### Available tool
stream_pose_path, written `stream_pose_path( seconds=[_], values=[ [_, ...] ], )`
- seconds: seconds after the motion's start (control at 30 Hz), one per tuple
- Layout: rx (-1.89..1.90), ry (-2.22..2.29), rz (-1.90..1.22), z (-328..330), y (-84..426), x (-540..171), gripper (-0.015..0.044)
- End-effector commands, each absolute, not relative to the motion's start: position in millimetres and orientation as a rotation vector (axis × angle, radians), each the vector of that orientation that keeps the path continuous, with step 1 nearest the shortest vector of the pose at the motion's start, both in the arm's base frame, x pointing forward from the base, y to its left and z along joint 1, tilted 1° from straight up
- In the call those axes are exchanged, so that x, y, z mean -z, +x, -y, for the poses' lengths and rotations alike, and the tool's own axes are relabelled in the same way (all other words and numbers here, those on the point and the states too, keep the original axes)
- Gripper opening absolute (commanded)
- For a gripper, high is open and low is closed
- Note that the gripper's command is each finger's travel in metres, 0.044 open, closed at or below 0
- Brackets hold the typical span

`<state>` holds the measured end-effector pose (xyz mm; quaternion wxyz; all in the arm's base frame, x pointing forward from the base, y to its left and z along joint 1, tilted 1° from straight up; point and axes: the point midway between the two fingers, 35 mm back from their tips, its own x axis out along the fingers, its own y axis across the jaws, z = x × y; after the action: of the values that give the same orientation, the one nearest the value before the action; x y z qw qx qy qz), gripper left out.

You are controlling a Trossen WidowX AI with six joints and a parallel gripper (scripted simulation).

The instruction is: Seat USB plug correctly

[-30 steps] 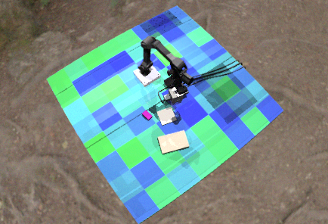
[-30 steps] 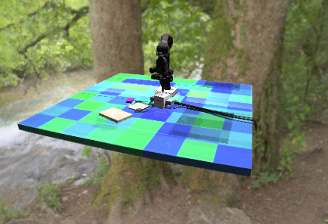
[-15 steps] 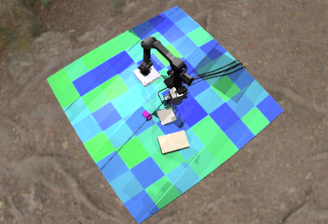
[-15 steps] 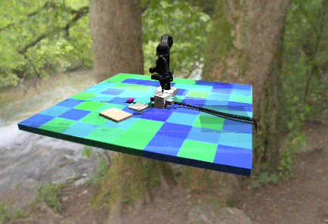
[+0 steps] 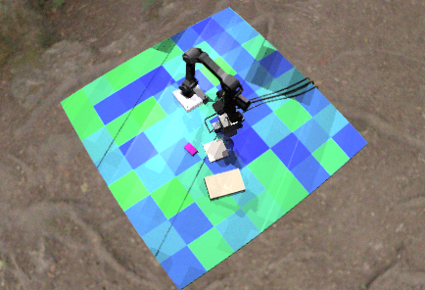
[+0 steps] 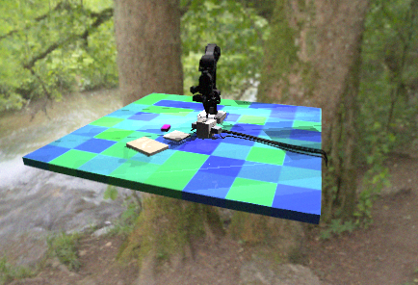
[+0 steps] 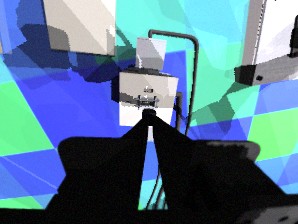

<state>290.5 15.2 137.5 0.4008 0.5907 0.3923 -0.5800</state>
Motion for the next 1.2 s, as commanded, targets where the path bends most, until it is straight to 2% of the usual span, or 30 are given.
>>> stream_pose_path(
  seconds=[0.0,1.17],
  values=[
    [1.474,1.495,-0.983,-14.4,290.7,-136.7,0.0000],
    [1.494,1.494,-0.964,-12.3,290.2,-132.5,0.0000]
  ],
)
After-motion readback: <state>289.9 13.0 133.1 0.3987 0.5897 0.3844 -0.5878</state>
